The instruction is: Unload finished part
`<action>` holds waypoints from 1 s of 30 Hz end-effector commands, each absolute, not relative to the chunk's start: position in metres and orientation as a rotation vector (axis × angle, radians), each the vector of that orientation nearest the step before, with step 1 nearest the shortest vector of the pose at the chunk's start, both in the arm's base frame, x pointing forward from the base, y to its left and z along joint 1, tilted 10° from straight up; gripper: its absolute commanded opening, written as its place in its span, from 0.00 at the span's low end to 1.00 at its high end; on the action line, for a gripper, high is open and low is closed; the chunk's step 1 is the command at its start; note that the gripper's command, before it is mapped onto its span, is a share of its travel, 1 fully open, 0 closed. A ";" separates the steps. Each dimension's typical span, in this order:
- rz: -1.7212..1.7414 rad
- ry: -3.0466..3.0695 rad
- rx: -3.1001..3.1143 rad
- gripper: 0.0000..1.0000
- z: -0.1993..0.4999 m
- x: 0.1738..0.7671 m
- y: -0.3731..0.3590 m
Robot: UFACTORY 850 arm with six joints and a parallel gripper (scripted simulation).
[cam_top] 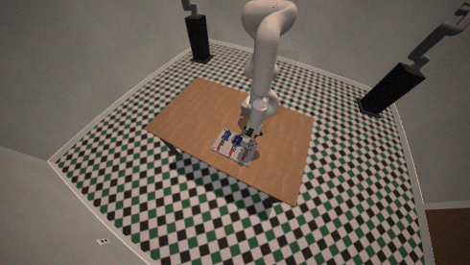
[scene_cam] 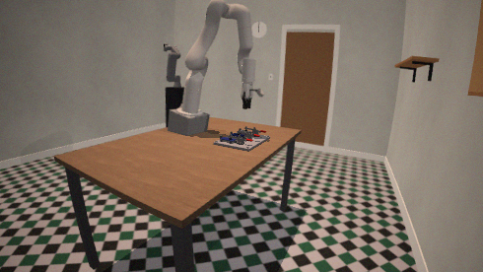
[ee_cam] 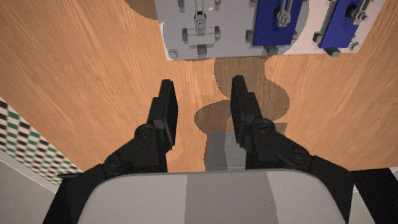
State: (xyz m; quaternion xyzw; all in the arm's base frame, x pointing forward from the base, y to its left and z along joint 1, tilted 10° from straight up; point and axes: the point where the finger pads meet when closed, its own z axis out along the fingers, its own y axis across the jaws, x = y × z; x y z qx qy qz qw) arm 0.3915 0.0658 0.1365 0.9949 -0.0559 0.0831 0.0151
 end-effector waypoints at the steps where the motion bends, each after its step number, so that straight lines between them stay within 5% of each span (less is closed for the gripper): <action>1: 0.261 -0.174 3.096 0.47 0.137 0.392 0.066; 30: 0.261 -0.174 3.096 0.47 0.098 0.399 0.064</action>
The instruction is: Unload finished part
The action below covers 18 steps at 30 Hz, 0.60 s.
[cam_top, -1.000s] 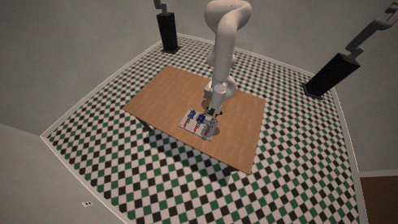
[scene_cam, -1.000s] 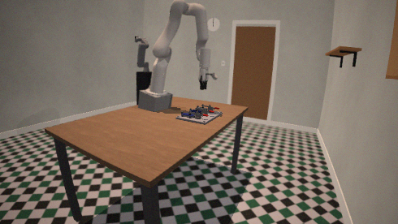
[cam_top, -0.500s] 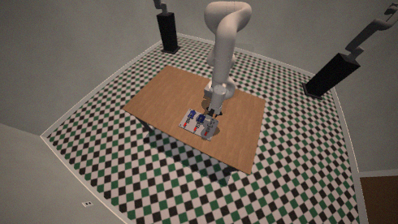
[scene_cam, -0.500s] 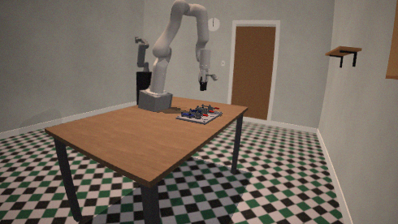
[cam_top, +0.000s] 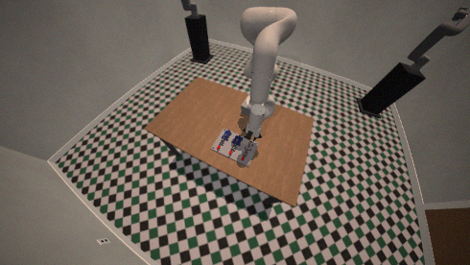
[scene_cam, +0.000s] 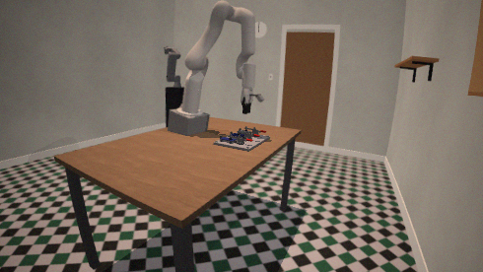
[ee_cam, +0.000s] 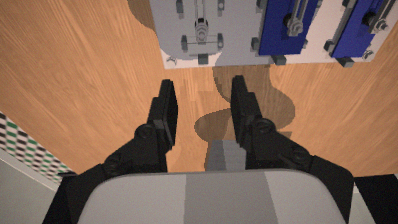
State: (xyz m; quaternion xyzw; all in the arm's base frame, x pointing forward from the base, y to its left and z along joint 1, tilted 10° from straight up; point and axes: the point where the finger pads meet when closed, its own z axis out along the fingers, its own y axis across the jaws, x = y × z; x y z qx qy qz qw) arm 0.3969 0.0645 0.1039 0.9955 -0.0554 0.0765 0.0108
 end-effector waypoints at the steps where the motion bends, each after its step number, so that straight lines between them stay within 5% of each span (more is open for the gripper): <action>1: 0.261 -0.174 3.096 0.47 0.097 0.399 0.064; 18: 0.261 -0.174 3.096 0.47 0.081 0.402 0.064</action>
